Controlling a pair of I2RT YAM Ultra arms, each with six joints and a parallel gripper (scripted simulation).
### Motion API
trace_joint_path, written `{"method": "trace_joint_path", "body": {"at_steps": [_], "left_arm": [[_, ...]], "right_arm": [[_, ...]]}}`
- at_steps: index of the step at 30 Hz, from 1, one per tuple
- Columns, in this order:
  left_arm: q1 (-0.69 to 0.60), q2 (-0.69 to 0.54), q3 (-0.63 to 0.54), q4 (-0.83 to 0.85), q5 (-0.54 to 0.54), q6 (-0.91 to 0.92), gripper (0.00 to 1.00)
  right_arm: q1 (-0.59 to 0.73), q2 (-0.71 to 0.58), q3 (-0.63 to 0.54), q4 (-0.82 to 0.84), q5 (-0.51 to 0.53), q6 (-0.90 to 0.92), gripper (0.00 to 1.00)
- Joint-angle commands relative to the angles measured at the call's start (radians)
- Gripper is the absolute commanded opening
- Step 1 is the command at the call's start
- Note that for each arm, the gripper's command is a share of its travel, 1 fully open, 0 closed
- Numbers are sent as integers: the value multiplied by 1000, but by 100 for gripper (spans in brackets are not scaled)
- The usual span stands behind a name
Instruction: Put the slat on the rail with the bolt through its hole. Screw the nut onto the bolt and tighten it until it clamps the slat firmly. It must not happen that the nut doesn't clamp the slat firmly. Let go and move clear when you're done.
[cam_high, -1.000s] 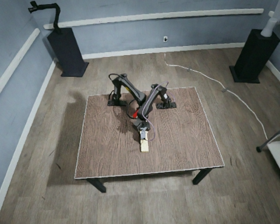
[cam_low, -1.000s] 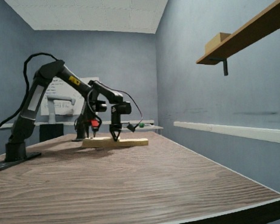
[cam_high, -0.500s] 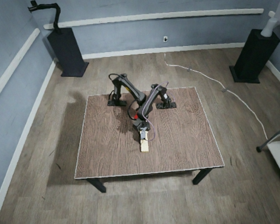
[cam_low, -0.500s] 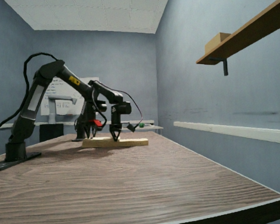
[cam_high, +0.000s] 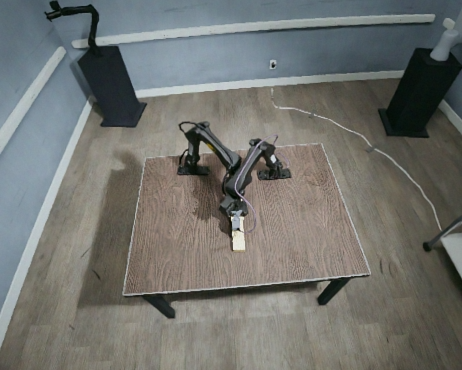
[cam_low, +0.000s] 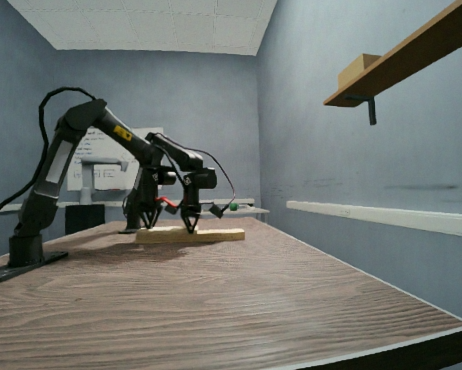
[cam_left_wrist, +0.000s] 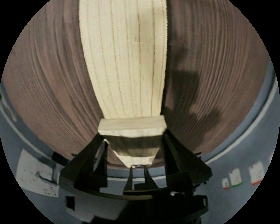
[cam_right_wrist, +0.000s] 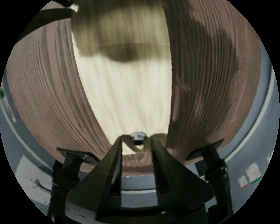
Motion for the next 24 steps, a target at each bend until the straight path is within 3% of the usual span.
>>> {"method": "trace_joint_path", "body": {"at_steps": [1,5,7,8,22,24], "left_arm": [[0,-8,4,1,-1,1,72],[0,-8,4,1,-1,1,72],[0,-8,4,1,-1,1,72],[0,-8,4,1,-1,1,72],[0,-8,4,1,-1,1,72],[0,-8,4,1,-1,1,72]], "right_arm": [[5,-10,10,-9,11,-250,34],[4,-11,11,-10,12,-430,34],[4,-11,11,-10,12,-430,34],[4,-11,11,-10,12,-545,34],[4,-13,14,-15,15,-1172,34],[4,-13,14,-15,15,-1172,34]]}}
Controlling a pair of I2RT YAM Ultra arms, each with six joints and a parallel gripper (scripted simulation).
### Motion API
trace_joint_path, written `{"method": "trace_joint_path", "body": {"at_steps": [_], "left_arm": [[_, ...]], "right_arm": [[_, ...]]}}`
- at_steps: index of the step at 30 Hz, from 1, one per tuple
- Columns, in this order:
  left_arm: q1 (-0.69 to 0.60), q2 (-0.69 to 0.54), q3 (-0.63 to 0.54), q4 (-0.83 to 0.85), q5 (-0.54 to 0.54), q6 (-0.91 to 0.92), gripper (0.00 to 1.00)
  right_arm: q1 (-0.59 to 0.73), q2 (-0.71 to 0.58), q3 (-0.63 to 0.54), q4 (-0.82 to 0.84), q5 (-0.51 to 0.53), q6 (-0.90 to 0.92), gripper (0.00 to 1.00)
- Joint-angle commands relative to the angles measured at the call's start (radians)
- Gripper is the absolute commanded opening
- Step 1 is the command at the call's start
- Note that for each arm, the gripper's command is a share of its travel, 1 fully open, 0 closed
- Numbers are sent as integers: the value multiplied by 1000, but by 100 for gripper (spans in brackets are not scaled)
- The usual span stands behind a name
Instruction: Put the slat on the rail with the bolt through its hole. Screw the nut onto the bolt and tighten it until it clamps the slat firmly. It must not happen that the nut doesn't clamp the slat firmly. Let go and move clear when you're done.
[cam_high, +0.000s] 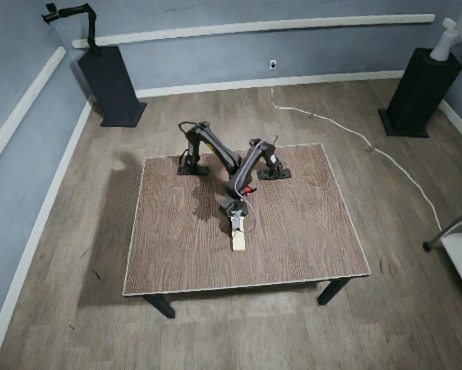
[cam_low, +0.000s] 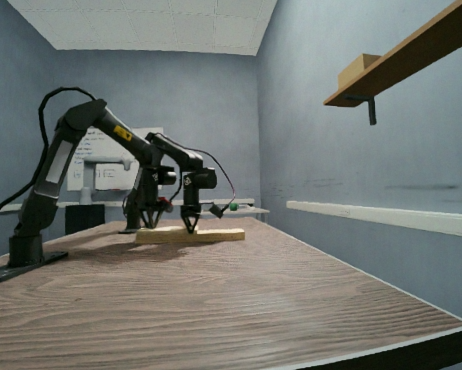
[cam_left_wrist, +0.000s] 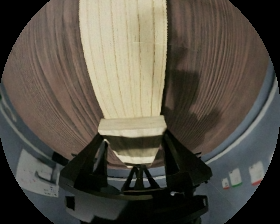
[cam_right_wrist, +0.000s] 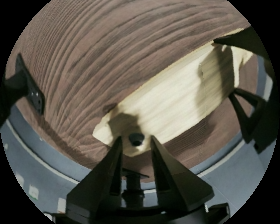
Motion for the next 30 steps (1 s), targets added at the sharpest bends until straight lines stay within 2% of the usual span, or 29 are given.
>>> {"method": "trace_joint_path", "body": {"at_steps": [1,15,17,18,22,30], "left_arm": [[0,-8,4,1,-1,1,72],[0,-8,4,1,-1,1,72],[0,-8,4,1,-1,1,72],[0,-8,4,1,-1,1,72],[0,-8,4,1,-1,1,72],[0,-8,4,1,-1,1,72]], "right_arm": [[4,-13,14,-15,8,-250,34],[5,-15,16,-19,12,-877,34],[5,-15,16,-19,12,-877,34],[4,-15,17,-20,11,-992,34],[3,-13,19,-22,9,-1166,34],[-3,-10,23,-27,-2,-1195,34]]}}
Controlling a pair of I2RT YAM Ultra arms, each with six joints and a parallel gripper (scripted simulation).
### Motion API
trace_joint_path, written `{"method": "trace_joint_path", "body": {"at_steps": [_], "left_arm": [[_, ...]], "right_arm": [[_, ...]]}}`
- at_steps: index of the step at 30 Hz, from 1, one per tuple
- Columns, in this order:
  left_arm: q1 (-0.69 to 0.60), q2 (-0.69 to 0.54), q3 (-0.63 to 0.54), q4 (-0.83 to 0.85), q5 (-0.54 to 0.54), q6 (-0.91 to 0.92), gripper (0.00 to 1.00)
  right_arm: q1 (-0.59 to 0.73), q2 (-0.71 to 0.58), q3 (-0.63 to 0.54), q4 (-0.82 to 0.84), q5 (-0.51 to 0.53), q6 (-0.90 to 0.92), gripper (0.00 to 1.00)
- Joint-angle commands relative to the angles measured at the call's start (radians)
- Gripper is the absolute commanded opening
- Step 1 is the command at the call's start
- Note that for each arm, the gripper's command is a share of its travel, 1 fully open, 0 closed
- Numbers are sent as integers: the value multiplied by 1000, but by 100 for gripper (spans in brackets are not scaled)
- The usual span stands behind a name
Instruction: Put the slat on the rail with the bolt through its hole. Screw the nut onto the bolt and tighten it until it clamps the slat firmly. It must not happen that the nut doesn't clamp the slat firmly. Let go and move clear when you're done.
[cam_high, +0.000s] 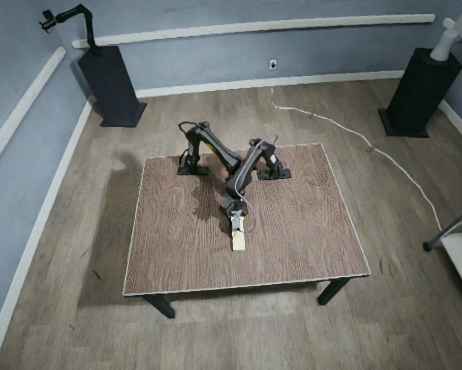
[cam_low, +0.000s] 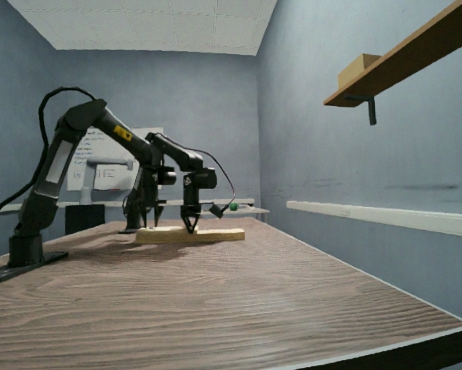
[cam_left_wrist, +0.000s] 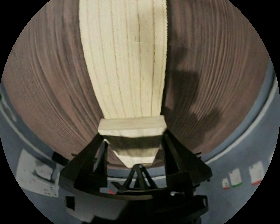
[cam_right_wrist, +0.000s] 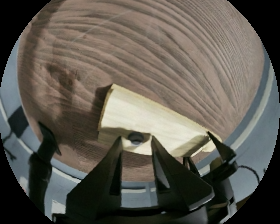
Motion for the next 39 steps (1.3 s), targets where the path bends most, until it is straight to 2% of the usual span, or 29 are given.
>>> {"method": "trace_joint_path", "body": {"at_steps": [1,23,24,32,39], "left_arm": [[0,-8,4,1,-1,1,72],[0,-8,4,1,-1,1,72],[0,-8,4,1,-1,1,72],[0,-8,4,1,-1,1,72],[0,-8,4,1,-1,1,72]], "right_arm": [[-3,-10,24,-25,-9,-52,34],[-4,-9,25,-27,-10,-54,34],[-3,-8,20,-21,-8,-51,23],[0,-6,4,-2,0,-42,11],[0,-6,4,-2,0,-42,11]]}}
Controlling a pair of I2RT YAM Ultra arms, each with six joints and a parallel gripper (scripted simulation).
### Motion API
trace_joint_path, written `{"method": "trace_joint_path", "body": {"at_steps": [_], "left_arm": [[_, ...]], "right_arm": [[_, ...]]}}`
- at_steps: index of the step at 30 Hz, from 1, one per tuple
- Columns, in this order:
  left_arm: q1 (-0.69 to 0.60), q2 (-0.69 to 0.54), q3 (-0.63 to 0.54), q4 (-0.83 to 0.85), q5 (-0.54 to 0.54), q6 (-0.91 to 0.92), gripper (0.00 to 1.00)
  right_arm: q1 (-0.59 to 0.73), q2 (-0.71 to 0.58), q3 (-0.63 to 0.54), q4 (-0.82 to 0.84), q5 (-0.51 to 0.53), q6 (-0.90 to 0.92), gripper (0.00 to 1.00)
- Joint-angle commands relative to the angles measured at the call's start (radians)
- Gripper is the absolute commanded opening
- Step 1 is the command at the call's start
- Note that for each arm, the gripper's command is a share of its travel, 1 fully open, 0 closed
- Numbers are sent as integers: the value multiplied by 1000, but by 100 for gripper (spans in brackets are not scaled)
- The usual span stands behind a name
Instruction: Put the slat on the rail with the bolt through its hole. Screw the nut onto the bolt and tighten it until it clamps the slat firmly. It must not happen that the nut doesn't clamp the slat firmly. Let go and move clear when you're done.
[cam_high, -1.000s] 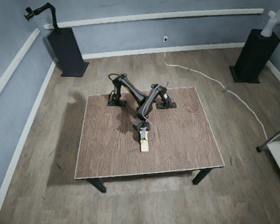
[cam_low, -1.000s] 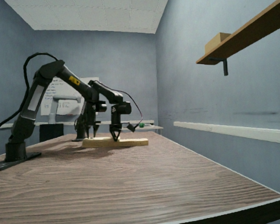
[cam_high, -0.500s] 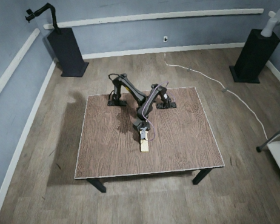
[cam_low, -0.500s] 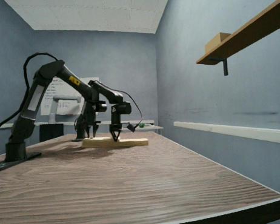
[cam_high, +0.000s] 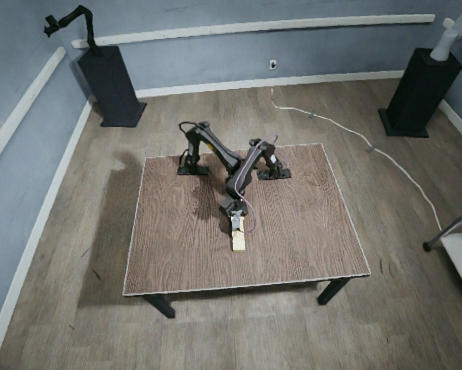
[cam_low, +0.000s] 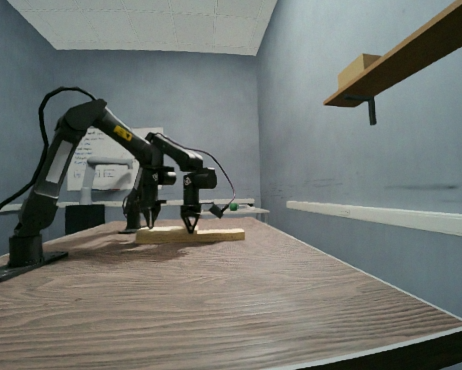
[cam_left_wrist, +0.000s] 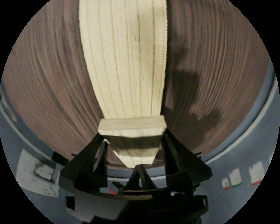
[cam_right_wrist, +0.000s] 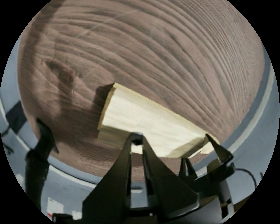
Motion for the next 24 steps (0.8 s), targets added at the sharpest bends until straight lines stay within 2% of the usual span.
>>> {"method": "trace_joint_path", "body": {"at_steps": [1,19,24], "left_arm": [[0,-8,4,1,-1,1,72],[0,-8,4,1,-1,1,72],[0,-8,4,1,-1,1,72]], "right_arm": [[0,-6,4,0,0,0,11],[0,-6,4,1,0,0,11],[-1,-6,4,1,-3,134,11]]}}
